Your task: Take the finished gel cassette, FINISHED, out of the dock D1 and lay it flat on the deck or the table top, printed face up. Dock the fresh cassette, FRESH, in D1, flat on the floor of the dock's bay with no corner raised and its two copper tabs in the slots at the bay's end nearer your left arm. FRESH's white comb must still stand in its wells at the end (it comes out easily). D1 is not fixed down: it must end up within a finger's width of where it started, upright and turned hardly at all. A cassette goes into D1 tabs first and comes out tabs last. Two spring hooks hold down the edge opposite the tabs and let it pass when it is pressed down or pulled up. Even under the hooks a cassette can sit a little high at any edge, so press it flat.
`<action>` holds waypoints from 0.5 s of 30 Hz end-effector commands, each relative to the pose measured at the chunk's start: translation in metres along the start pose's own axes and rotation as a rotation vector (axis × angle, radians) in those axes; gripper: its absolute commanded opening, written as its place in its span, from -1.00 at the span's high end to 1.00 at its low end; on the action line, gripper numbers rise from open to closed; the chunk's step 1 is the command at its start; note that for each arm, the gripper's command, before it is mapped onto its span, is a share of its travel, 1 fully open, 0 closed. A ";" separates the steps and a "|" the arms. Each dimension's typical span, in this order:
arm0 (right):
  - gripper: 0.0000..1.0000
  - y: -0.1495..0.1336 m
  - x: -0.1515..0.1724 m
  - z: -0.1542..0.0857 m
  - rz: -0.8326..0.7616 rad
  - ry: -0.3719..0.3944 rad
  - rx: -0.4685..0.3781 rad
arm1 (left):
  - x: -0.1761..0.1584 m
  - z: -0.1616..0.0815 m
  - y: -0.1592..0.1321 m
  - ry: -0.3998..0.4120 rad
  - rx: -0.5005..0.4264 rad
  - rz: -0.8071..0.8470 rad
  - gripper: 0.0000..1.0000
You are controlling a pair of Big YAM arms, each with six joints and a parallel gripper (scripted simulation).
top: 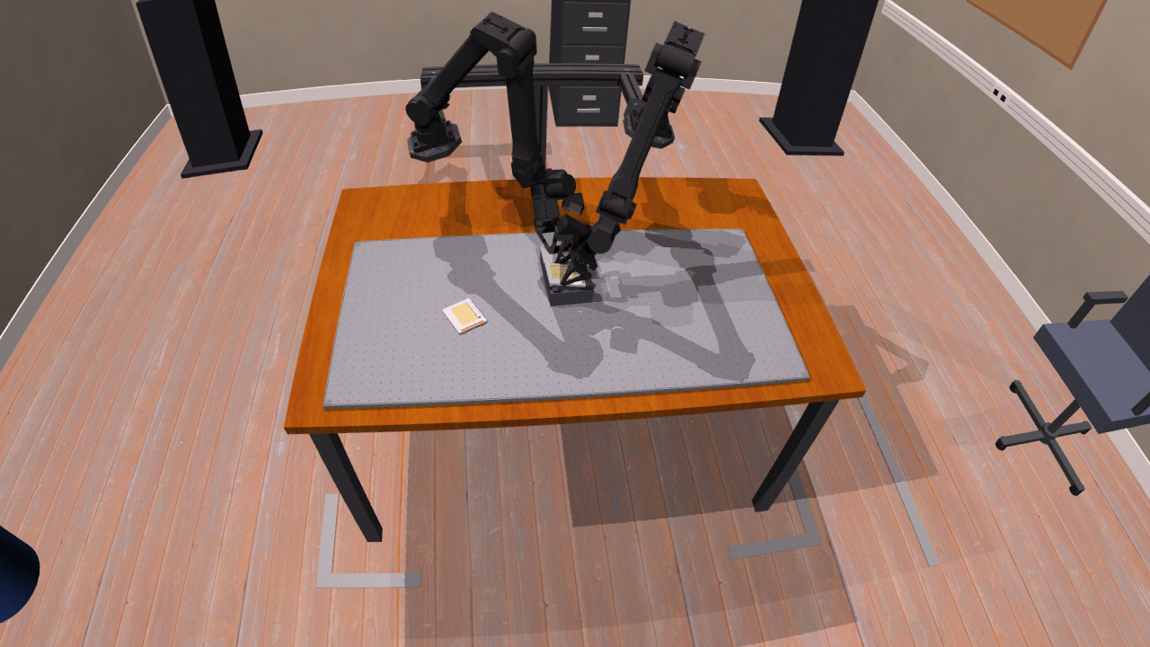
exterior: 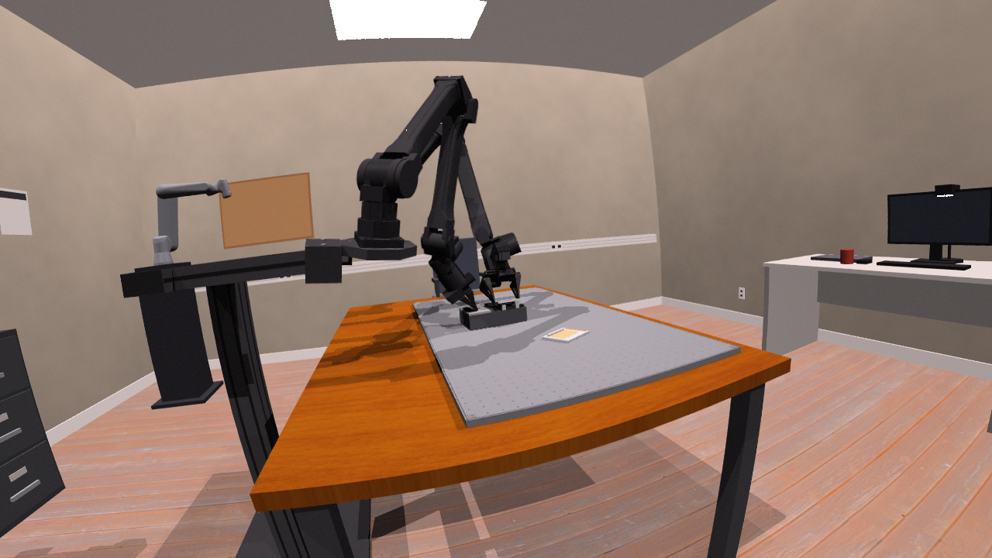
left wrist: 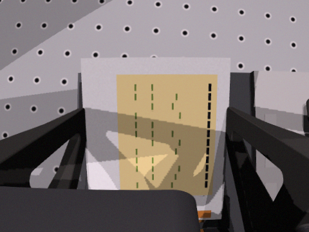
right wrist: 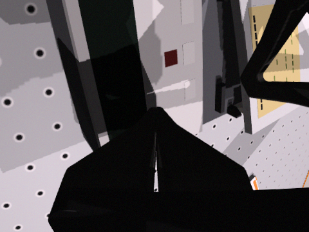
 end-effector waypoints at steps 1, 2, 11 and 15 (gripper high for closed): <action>1.00 -0.028 0.055 0.028 -0.063 0.118 0.057 | 0.003 -0.007 0.022 0.010 -0.020 0.015 1.00; 1.00 -0.028 0.055 0.028 -0.063 0.118 0.057 | 0.003 -0.007 0.022 0.010 -0.020 0.015 1.00; 1.00 -0.028 0.055 0.028 -0.063 0.118 0.057 | 0.003 -0.007 0.022 0.010 -0.020 0.015 1.00; 1.00 -0.028 0.055 0.028 -0.063 0.118 0.057 | 0.003 -0.008 0.023 0.012 -0.017 0.015 1.00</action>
Point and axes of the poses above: on each arm, the point where the finger pads meet when closed, its own z axis out along the fingers, its own x axis across the jaws, y = z × x, the point moved 5 cm from there along -z, back along the fingers, and after that the axes turned 11 degrees about -z, right-handed, at the moved point
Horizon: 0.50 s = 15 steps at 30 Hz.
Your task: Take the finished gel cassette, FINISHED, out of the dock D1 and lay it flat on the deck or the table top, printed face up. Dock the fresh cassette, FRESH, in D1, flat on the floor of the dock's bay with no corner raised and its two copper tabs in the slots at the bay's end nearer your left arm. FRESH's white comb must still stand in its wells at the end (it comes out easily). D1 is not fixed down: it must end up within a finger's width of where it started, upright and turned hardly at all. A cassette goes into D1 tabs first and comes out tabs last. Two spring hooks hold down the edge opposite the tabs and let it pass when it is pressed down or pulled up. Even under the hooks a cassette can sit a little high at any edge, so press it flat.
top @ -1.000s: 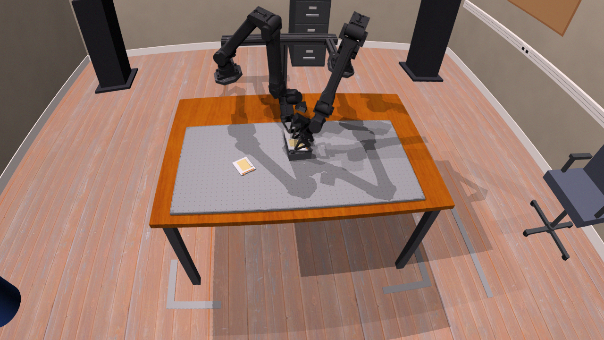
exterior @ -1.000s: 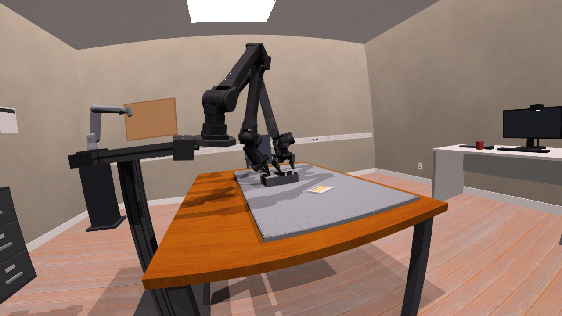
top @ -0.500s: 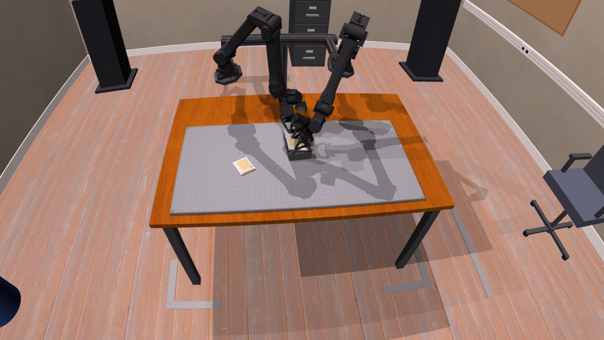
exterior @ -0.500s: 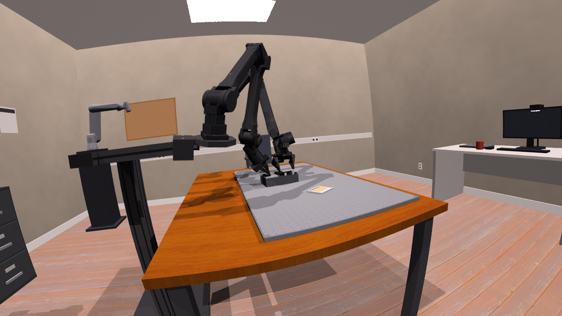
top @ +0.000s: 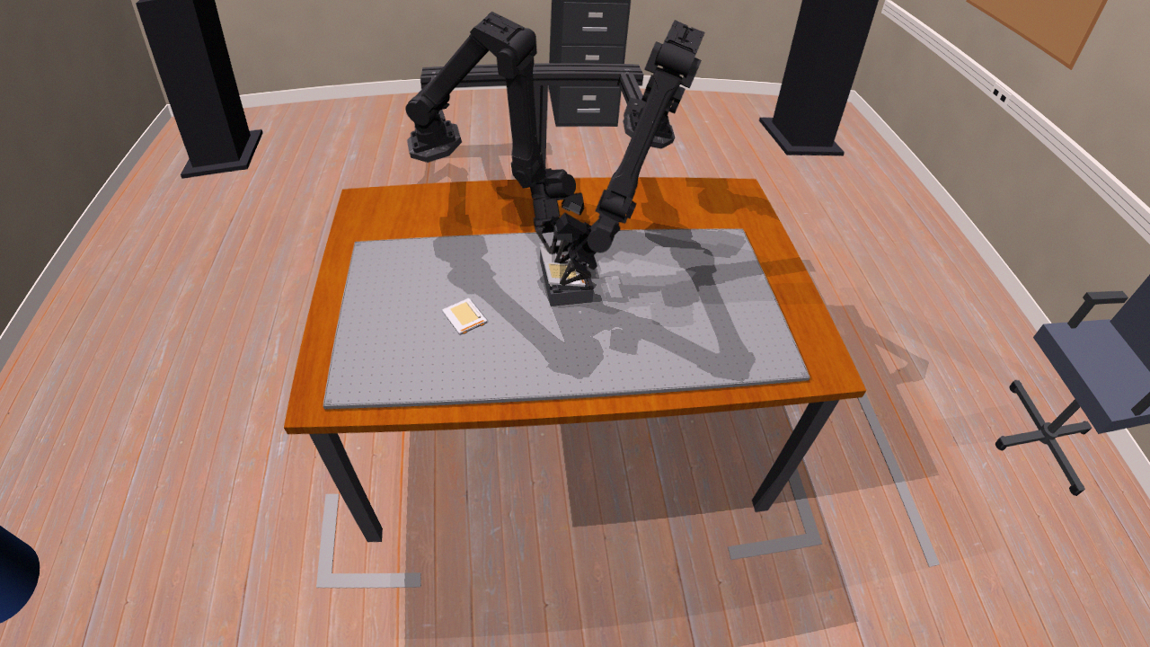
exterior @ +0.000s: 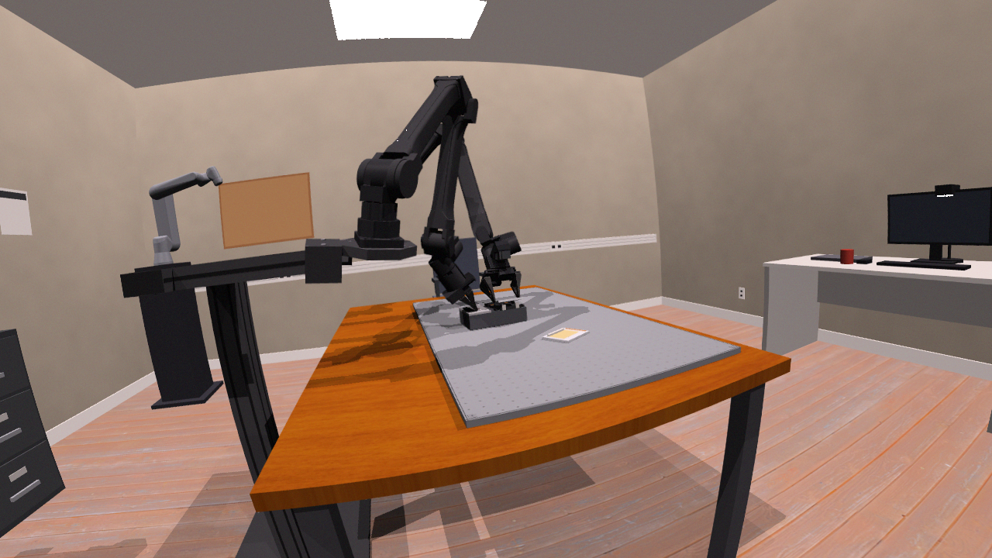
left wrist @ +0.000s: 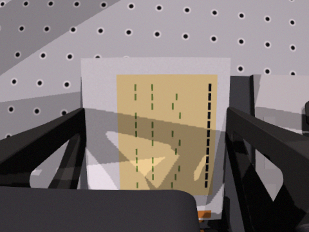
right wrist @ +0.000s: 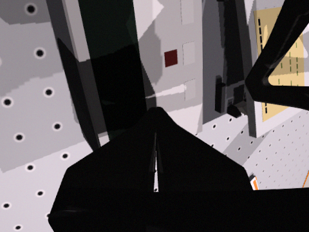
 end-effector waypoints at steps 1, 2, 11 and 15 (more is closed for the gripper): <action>1.00 -0.028 0.055 0.028 -0.063 0.118 0.057 | 0.003 -0.008 0.020 0.010 -0.015 0.013 1.00; 1.00 -0.028 0.055 0.028 -0.063 0.118 0.057 | 0.003 -0.008 0.020 0.010 -0.015 0.013 1.00; 1.00 -0.028 0.055 0.028 -0.063 0.118 0.057 | 0.002 -0.009 0.020 0.010 -0.015 0.013 1.00; 1.00 -0.028 0.055 0.028 -0.063 0.118 0.057 | 0.002 -0.009 0.020 0.010 -0.015 0.013 1.00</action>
Point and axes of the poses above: on each arm, the point where the finger pads meet when closed, its own z axis out along the fingers, its own x axis across the jaws, y = z × x, the point moved 5 cm from there along -z, back along the fingers, and after that the axes turned 11 degrees about -z, right-handed, at the moved point
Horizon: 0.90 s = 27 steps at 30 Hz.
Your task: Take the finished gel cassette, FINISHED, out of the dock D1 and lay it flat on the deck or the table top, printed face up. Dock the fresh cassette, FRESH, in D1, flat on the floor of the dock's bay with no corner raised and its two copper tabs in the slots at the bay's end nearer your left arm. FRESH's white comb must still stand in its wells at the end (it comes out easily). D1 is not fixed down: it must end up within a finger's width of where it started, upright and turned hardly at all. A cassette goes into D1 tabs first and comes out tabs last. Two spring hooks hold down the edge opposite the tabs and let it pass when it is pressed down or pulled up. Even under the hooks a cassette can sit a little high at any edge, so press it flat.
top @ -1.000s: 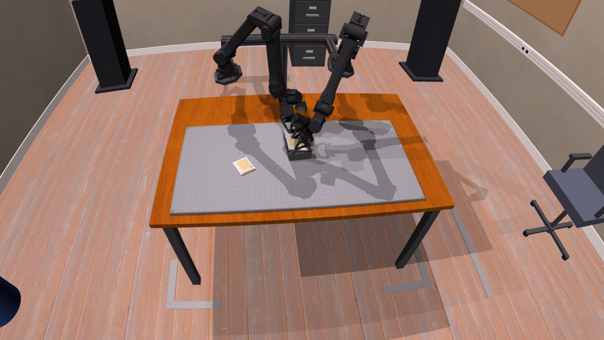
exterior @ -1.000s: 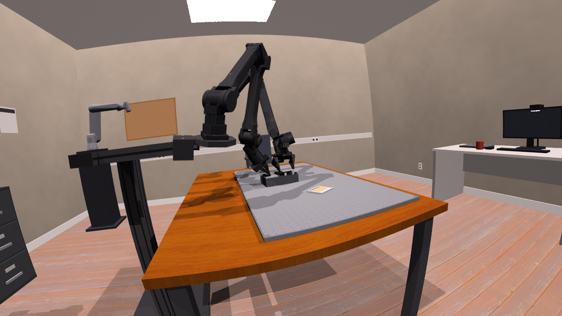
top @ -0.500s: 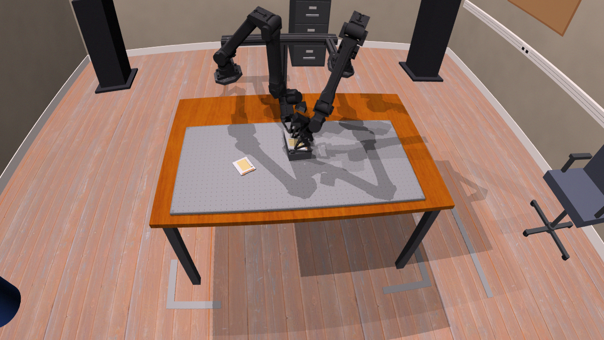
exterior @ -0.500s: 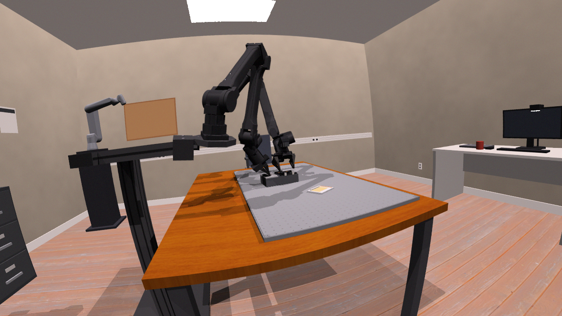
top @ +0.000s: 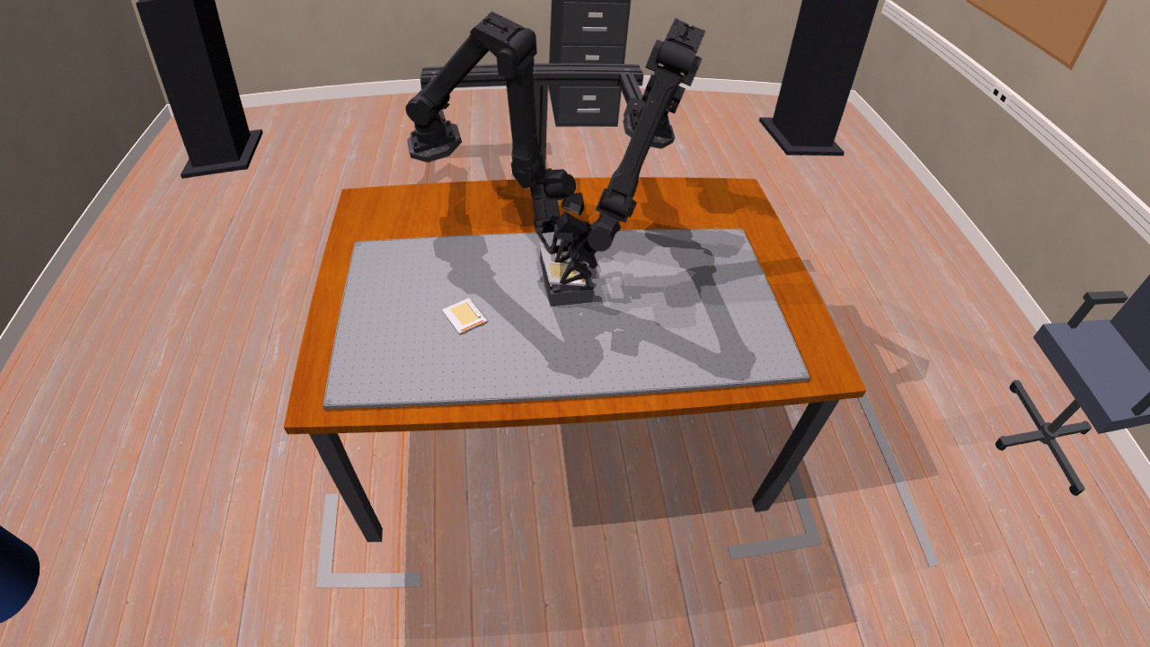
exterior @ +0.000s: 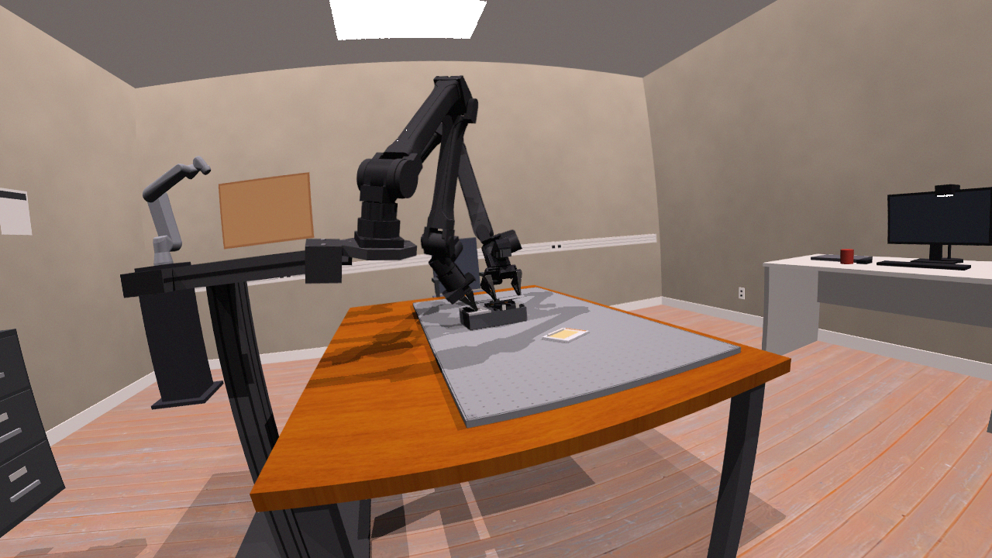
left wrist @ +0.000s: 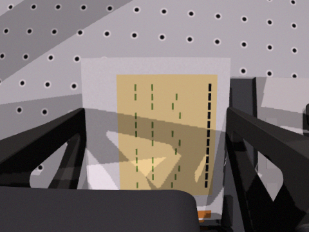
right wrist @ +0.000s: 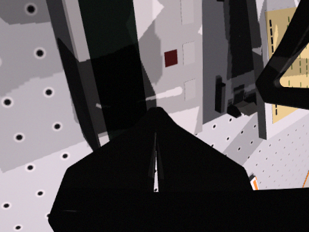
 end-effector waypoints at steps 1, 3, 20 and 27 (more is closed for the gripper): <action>1.00 -0.028 0.055 0.028 -0.063 0.118 0.057 | 0.000 -0.005 0.016 0.004 -0.012 0.011 1.00; 1.00 -0.028 0.055 0.028 -0.063 0.118 0.057 | -0.001 -0.006 0.017 -0.002 -0.006 0.009 1.00; 1.00 -0.028 0.055 0.028 -0.063 0.118 0.057 | -0.005 -0.009 0.017 -0.002 -0.006 0.009 1.00; 1.00 -0.028 0.055 0.028 -0.063 0.118 0.057 | -0.006 -0.013 0.019 -0.002 -0.006 0.007 1.00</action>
Point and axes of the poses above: on each arm, the point where the finger pads meet when closed, its own z axis out along the fingers, its own x axis across the jaws, y = z × x, the point moved 5 cm from there along -z, back along the fingers, and after that the axes turned 11 degrees about -z, right-handed, at the moved point
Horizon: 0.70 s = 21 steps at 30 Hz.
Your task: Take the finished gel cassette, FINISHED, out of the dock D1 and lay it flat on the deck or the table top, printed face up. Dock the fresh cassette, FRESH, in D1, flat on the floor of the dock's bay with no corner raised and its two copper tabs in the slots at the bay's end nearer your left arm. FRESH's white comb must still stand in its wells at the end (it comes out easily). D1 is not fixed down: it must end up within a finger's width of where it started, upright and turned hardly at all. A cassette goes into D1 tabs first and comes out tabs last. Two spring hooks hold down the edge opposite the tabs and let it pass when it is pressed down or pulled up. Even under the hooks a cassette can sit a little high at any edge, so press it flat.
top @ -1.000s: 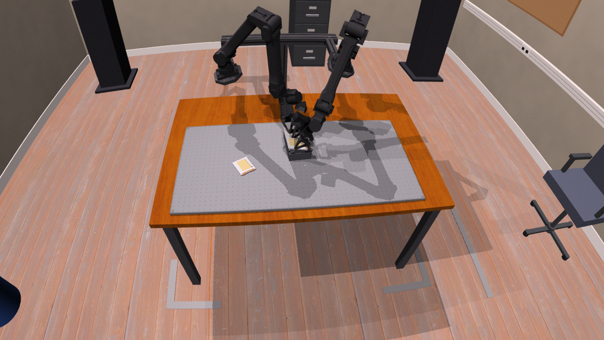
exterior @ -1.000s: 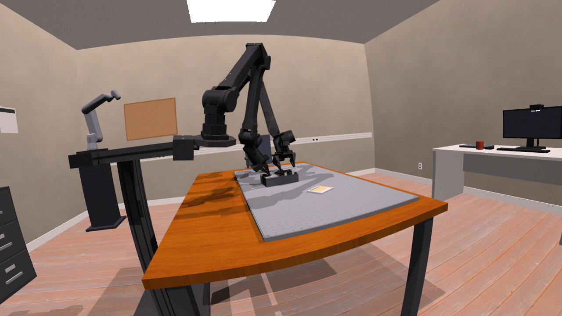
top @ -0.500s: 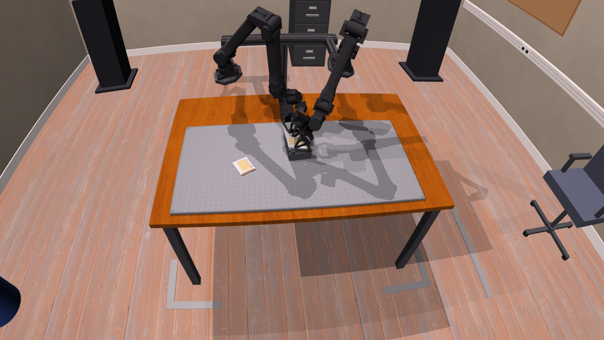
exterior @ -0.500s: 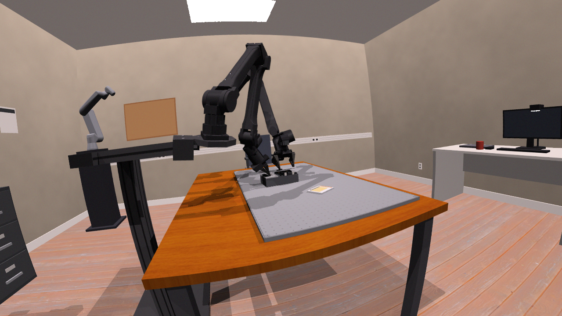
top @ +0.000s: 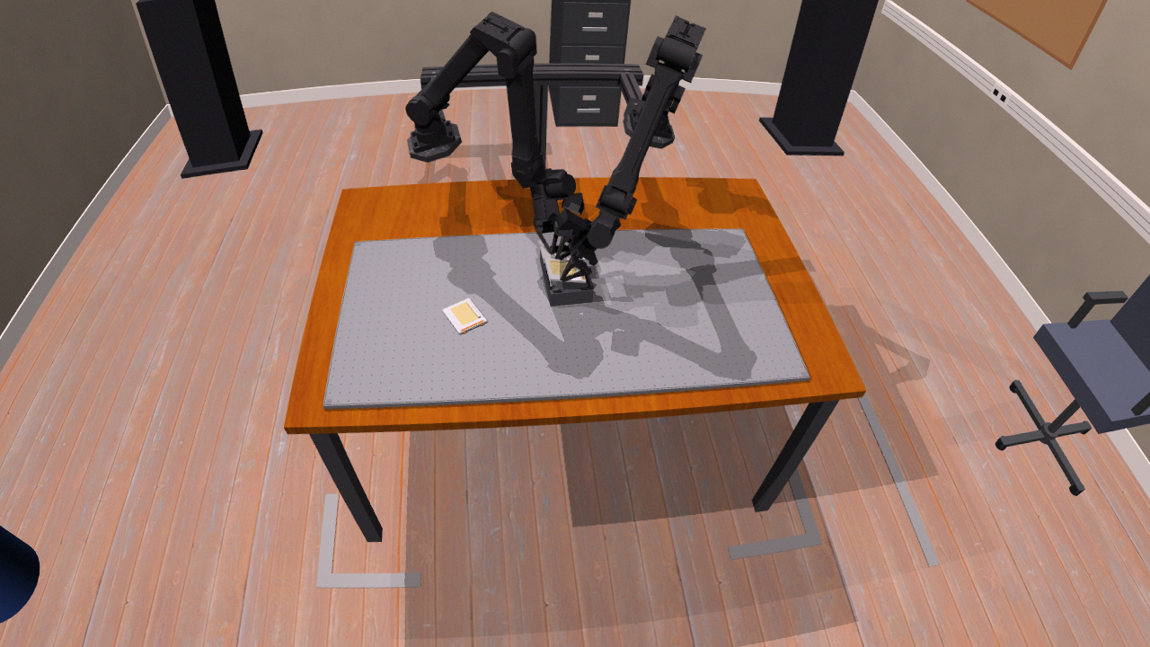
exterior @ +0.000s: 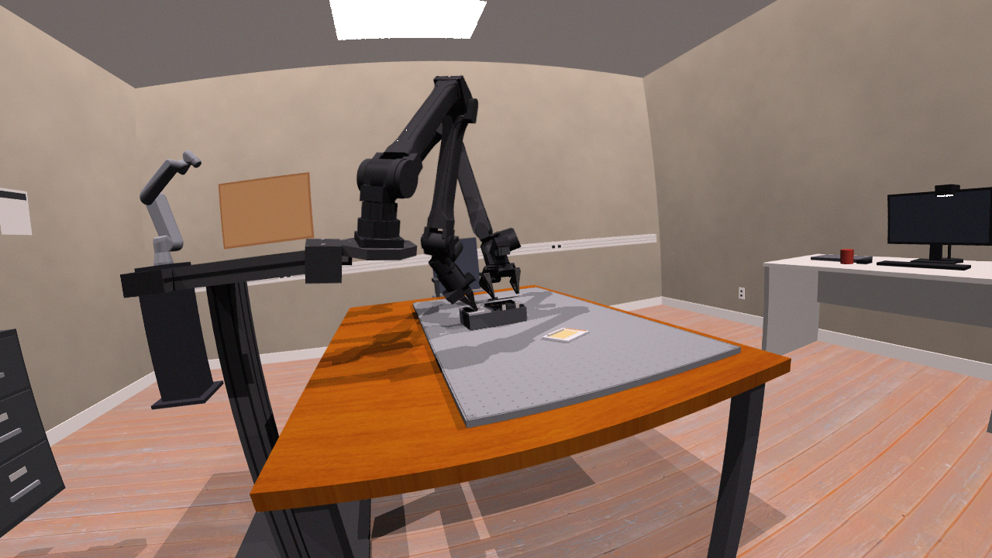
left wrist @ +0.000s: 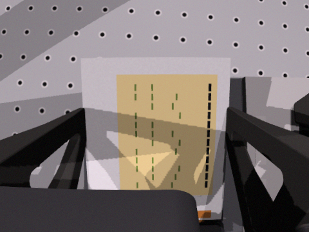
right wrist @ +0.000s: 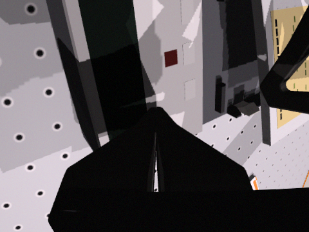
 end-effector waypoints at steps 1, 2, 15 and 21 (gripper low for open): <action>1.00 -0.028 0.055 0.028 -0.063 0.118 0.057 | -0.001 -0.007 0.017 0.005 -0.013 0.010 1.00; 1.00 -0.028 0.055 0.028 -0.063 0.118 0.057 | -0.001 -0.007 0.017 0.005 -0.013 0.010 1.00; 1.00 -0.028 0.055 0.028 -0.063 0.118 0.057 | -0.002 -0.009 0.018 0.004 -0.012 0.011 1.00; 1.00 -0.028 0.055 0.028 -0.063 0.118 0.057 | -0.002 -0.011 0.019 0.004 -0.012 0.011 1.00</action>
Point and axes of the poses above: on each arm, the point where the finger pads meet when closed, its own z axis out along the fingers, its own x axis across the jaws, y = z × x, the point moved 5 cm from there along -z, back along the fingers, and after that the axes turned 11 degrees about -z, right-handed, at the moved point
